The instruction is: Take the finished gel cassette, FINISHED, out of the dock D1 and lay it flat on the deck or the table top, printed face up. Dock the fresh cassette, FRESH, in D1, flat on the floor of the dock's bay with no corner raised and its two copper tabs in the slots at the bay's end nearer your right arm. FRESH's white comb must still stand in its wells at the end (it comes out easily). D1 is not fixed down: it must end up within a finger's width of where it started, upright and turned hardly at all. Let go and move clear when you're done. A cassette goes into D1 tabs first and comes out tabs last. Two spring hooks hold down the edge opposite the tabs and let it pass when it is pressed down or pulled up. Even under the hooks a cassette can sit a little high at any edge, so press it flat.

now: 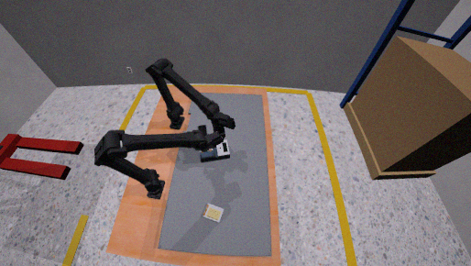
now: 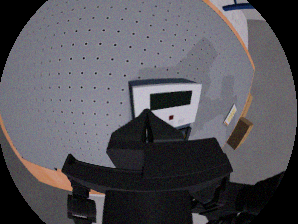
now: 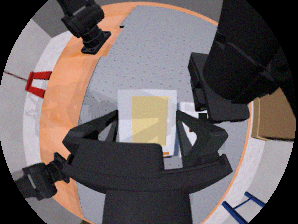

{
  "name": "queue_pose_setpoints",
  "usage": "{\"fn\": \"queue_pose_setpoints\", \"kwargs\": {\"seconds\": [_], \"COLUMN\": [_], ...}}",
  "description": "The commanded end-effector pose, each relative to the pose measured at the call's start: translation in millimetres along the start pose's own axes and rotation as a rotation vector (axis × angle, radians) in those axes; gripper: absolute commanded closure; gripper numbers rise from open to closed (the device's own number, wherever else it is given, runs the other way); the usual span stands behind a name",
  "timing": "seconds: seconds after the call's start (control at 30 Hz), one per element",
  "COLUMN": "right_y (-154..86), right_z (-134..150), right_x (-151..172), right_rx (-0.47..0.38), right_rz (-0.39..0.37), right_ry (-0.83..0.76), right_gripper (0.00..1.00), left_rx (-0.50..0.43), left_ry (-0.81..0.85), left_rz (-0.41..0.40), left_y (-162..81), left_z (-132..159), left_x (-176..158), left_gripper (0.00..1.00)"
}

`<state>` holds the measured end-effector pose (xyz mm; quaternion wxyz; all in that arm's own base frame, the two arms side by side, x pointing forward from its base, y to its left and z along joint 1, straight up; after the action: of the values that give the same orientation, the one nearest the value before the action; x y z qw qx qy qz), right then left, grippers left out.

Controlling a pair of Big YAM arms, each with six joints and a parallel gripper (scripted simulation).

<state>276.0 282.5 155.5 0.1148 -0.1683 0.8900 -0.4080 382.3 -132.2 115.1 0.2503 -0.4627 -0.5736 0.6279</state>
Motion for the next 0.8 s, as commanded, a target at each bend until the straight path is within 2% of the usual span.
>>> {"fn": "queue_pose_setpoints", "kwargs": {"seconds": [0.0, 0.77], "right_y": [3.1, 12.8], "right_z": [12.3, 19.7], "right_x": [-3.9, -3.4], "right_rx": [-0.029, -0.036], "right_rz": [0.019, 0.022], "right_ry": [-0.016, -0.017], "right_gripper": [1.00, 1.00], "left_rx": [0.094, 0.094], "left_ry": [-0.018, -0.018], "left_rz": [-0.117, -0.117], "left_y": [47.9, 47.9], "left_z": [21.3, 21.3], "left_x": [39.8, 39.8], "left_gripper": [1.00, 1.00]}}
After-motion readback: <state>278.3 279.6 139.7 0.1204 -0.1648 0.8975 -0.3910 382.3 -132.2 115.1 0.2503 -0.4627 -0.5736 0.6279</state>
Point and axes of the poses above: on each arm, the point where the finger pads meet when closed, its own y axis out along the fingers, its own x axis across the jaws, z = x × y, the point moved 4 cm from there along -y, back along the fingers, and after that the axes turned 7 degrees about -y, right-handed, at the moved point
